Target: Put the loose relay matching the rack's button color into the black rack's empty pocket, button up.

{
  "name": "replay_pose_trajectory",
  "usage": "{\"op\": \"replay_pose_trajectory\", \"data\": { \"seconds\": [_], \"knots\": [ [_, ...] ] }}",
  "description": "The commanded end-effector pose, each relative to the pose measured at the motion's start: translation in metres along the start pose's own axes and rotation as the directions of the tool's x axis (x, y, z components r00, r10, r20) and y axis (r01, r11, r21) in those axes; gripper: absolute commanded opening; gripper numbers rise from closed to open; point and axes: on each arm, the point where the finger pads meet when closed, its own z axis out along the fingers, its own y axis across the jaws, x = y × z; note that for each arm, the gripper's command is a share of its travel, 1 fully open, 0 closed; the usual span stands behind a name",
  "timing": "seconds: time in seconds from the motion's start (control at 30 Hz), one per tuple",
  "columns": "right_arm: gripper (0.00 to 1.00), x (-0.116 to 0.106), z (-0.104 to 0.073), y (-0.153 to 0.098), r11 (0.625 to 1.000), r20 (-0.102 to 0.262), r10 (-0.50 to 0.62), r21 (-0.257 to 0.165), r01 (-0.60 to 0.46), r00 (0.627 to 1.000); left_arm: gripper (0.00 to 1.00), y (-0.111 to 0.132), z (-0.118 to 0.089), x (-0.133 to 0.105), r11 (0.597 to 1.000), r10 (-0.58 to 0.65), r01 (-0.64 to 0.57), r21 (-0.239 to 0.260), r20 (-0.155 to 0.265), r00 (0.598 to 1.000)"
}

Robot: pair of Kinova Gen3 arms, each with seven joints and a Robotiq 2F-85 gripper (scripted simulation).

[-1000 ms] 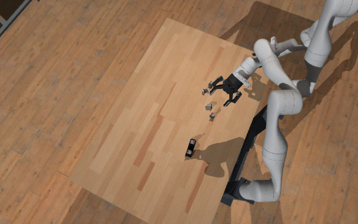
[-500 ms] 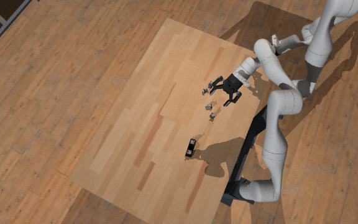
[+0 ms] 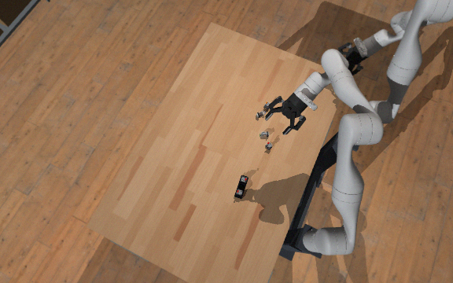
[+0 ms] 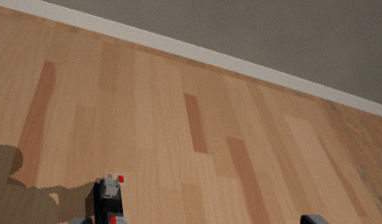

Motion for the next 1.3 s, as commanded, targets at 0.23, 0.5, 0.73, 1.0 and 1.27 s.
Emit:
{"op": "replay_pose_trajectory", "data": {
  "seconds": [0.23,0.5,0.73,1.0,1.27],
  "knots": [
    [1.000,-0.051,-0.038,0.007,0.973,0.095,-0.225,0.068,0.219,0.970,1.000,0.000,0.000,0.001,1.000,-0.002,0.002,0.000,0.001,1.000],
    [1.000,-0.080,-0.061,0.009,0.940,0.148,-0.334,0.126,0.317,0.931,1.000,0.000,0.000,0.001,1.000,-0.002,0.002,0.000,0.001,1.000],
    [1.000,-0.108,-0.086,0.010,0.901,0.192,-0.425,0.187,0.392,0.884,1.000,0.000,0.000,0.001,1.000,-0.002,0.002,0.000,0.001,1.000],
    [1.000,-0.131,-0.108,0.011,0.863,0.225,-0.495,0.244,0.443,0.839,1.000,0.000,0.000,0.001,1.000,-0.002,0.002,0.000,0.001,1.000],
    [1.000,-0.163,-0.143,0.011,0.803,0.264,-0.582,0.331,0.495,0.769,1.000,0.000,0.000,0.001,1.000,-0.002,0.002,0.000,0.001,1.000]
  ]
}}
